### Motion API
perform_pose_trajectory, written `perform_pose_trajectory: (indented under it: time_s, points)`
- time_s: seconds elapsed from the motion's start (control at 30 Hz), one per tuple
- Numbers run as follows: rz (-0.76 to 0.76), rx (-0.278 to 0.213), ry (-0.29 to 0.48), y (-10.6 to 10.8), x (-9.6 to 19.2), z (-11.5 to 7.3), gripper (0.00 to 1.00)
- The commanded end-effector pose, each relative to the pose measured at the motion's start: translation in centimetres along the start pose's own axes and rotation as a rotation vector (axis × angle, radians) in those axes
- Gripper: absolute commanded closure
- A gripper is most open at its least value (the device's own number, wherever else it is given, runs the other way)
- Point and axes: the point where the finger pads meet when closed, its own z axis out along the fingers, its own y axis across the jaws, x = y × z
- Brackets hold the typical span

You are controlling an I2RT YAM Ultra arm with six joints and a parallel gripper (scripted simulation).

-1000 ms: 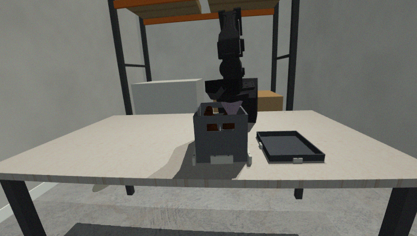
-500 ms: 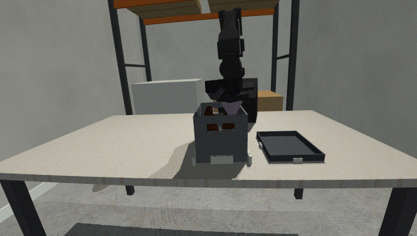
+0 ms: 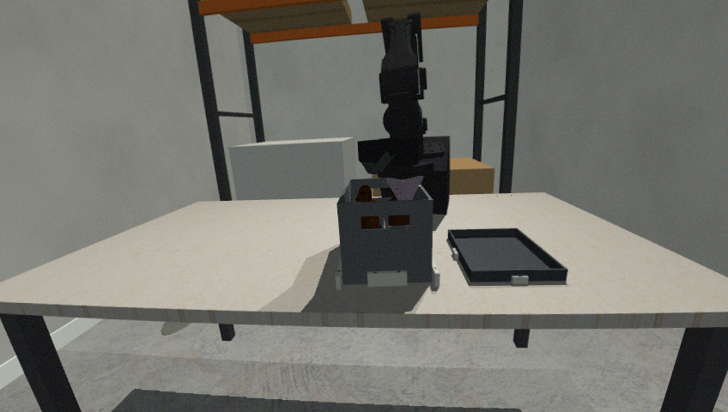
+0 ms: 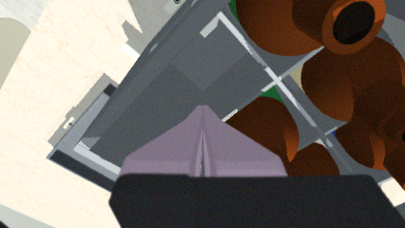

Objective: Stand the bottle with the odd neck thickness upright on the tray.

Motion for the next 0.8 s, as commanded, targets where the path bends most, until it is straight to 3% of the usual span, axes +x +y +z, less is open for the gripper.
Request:
perform_pose_trajectory:
  time_s: [0.0, 0.17, 0.2, 0.77]
  points:
    - [0.002, -0.01, -0.023, -0.07, -0.65, -0.6, 1.0]
    - [0.002, -0.01, -0.023, -0.07, -0.65, -0.6, 1.0]
    - [0.002, -0.01, -0.023, -0.07, -0.65, -0.6, 0.39]
    - [0.002, -0.01, -0.023, -0.07, -0.65, -0.6, 0.39]
